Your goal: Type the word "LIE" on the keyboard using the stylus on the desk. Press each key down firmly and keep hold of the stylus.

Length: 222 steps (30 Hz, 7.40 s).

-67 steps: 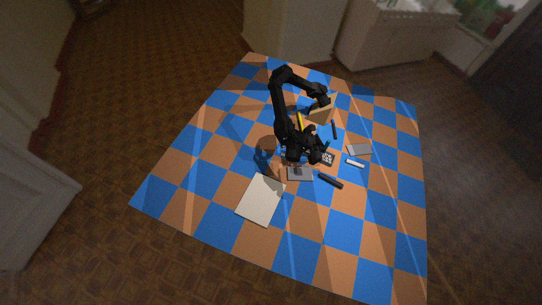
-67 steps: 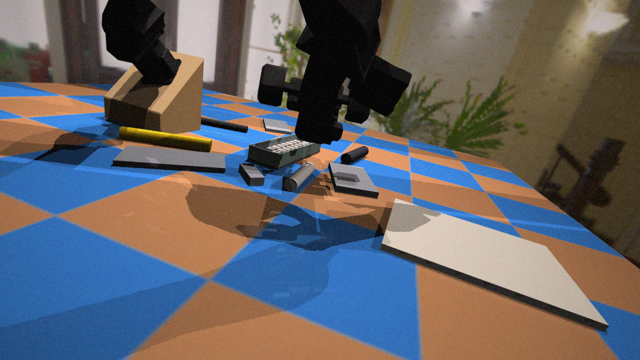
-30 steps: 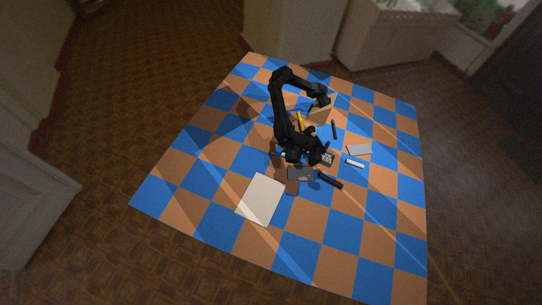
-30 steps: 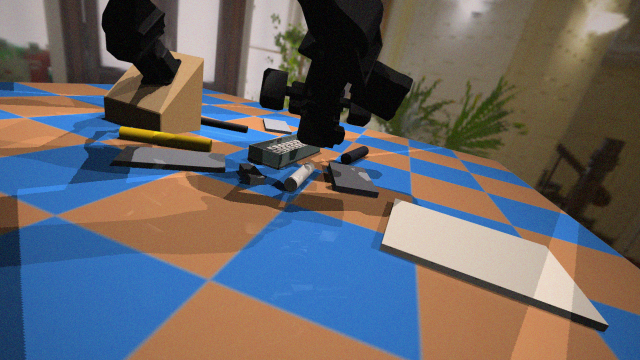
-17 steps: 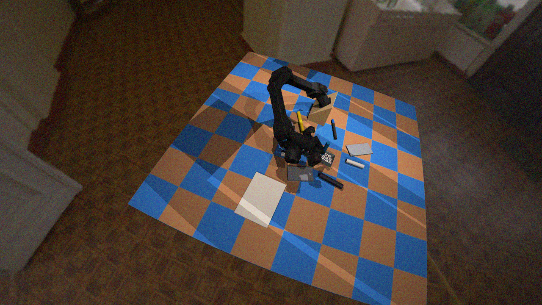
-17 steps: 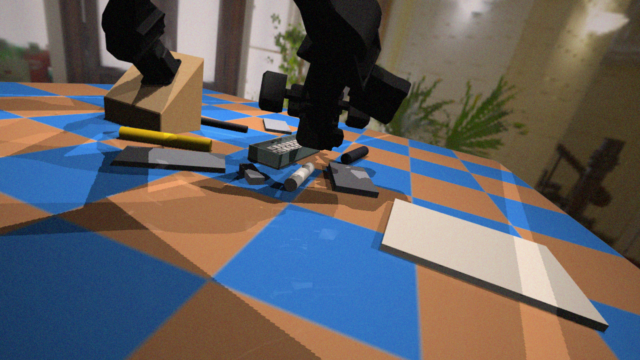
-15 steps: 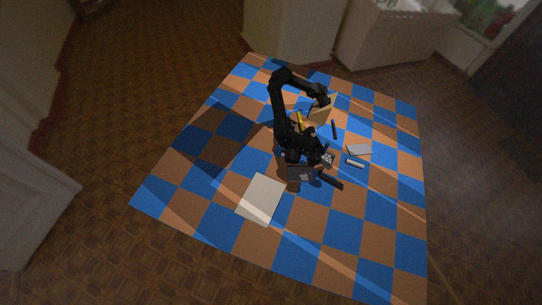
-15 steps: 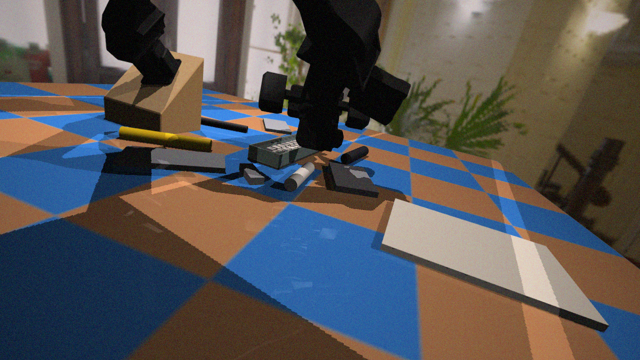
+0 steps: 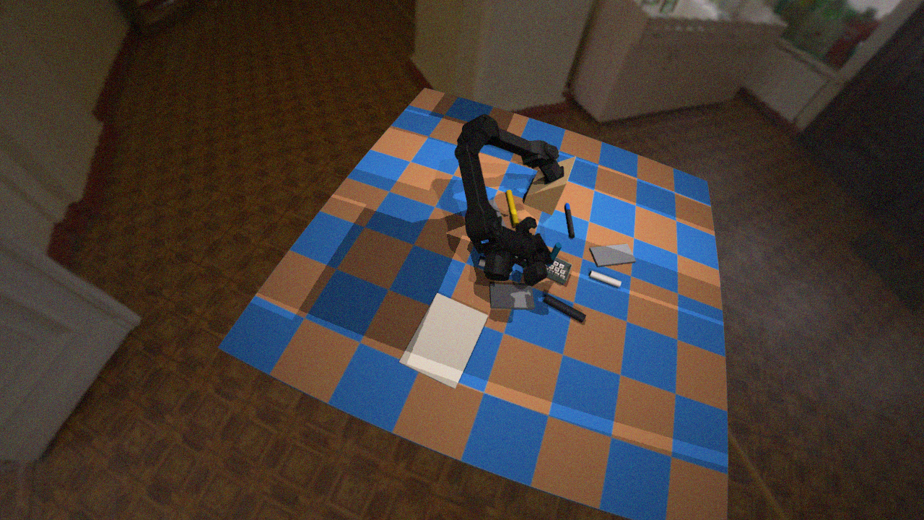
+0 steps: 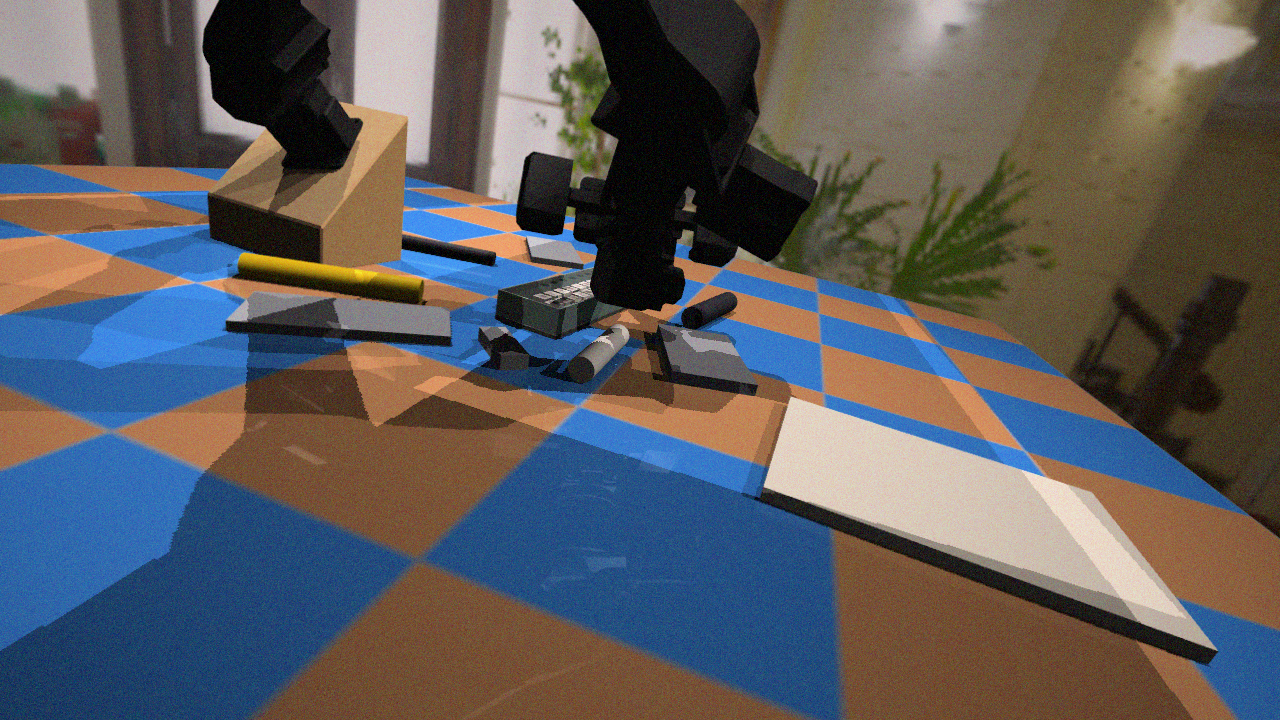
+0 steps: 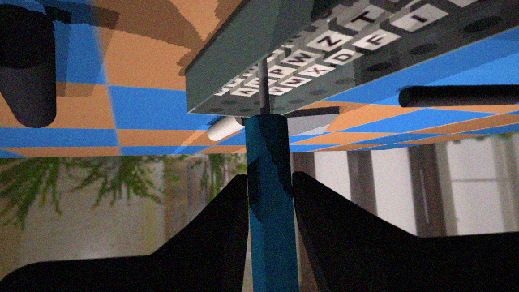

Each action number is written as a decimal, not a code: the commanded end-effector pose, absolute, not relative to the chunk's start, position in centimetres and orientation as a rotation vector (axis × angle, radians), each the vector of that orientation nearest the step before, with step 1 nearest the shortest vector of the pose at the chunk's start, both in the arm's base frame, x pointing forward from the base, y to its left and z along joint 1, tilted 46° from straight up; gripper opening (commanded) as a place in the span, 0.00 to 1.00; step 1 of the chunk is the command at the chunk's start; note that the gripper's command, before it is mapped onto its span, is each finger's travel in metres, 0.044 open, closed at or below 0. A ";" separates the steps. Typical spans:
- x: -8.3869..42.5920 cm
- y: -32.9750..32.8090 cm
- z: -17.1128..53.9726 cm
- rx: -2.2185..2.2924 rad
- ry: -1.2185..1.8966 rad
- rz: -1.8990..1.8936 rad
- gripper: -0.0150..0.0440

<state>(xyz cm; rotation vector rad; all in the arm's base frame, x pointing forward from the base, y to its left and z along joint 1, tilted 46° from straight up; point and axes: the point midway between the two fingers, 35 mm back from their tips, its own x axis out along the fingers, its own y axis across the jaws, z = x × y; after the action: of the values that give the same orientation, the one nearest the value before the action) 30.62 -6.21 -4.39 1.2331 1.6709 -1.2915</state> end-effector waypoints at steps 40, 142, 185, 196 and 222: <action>30.9 -4.1 -1.9 1.217 1.676 -1.279 0.25; 26.6 -6.0 0.9 1.215 1.678 -1.282 0.40; 25.8 -8.8 0.6 1.224 1.673 -1.290 0.39; 25.7 -9.2 0.2 1.224 1.673 -1.290 0.39; 25.6 -9.5 -0.1 1.224 1.673 -1.290 0.39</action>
<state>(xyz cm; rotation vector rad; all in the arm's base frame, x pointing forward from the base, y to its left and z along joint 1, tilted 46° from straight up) 25.63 -9.53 -0.19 1.2304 1.6725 -1.2931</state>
